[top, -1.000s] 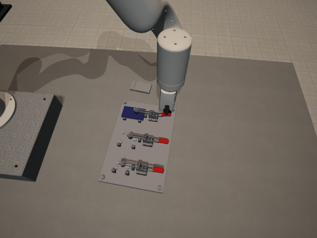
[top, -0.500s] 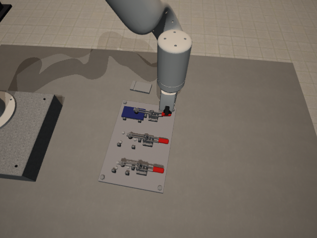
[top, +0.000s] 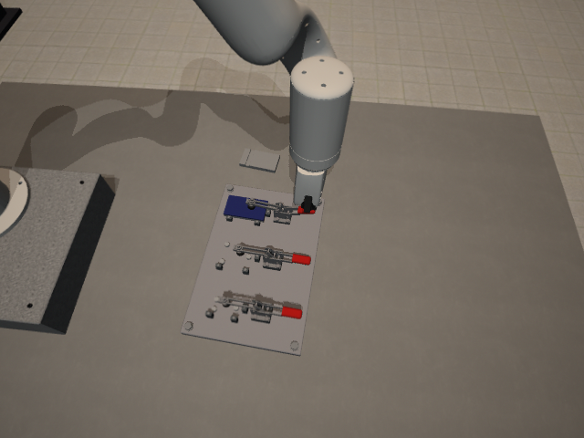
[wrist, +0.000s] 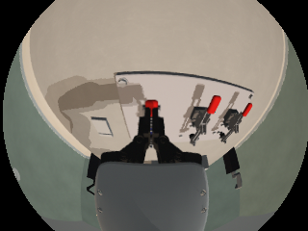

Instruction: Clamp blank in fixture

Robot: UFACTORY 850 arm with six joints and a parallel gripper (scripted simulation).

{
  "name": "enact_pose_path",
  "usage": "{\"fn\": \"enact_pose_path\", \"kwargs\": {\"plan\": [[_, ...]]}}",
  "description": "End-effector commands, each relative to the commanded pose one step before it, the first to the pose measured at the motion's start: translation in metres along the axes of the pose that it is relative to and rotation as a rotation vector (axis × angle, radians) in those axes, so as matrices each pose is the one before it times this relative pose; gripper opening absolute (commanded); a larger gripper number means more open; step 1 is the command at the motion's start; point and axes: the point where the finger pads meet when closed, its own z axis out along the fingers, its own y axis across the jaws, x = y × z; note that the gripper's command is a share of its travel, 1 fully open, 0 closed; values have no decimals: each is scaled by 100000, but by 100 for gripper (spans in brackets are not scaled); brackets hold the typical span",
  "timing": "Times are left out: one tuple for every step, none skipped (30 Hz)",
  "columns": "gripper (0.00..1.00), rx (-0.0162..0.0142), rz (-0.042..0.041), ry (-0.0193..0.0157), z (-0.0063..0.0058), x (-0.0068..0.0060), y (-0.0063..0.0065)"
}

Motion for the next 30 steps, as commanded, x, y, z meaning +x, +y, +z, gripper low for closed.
{"fn": "enact_pose_path", "kwargs": {"plan": [[0, 46, 1, 226, -27, 103, -21], [0, 0, 0, 0, 45, 0, 0], [0, 0, 0, 0, 34, 0, 0], [0, 0, 0, 0, 17, 0, 0], [0, 0, 0, 0, 3, 0, 0], [0, 0, 0, 0, 0, 0, 0], [0, 0, 0, 0, 0, 0, 0], [0, 0, 0, 0, 0, 0, 0], [0, 0, 0, 0, 0, 0, 0], [0, 0, 0, 0, 0, 0, 0], [0, 0, 0, 0, 0, 0, 0], [0, 0, 0, 0, 0, 0, 0], [0, 0, 0, 0, 0, 0, 0], [0, 0, 0, 0, 3, 0, 0], [0, 0, 0, 0, 0, 0, 0], [0, 0, 0, 0, 0, 0, 0], [0, 0, 0, 0, 17, 0, 0], [0, 0, 0, 0, 34, 0, 0], [0, 0, 0, 0, 45, 0, 0], [0, 0, 0, 0, 45, 0, 0], [0, 0, 0, 0, 34, 0, 0], [0, 0, 0, 0, 17, 0, 0], [0, 0, 0, 0, 3, 0, 0], [0, 0, 0, 0, 0, 0, 0], [0, 0, 0, 0, 0, 0, 0], [0, 0, 0, 0, 0, 0, 0], [0, 0, 0, 0, 0, 0, 0], [0, 0, 0, 0, 0, 0, 0], [0, 0, 0, 0, 0, 0, 0], [0, 0, 0, 0, 0, 0, 0]]}}
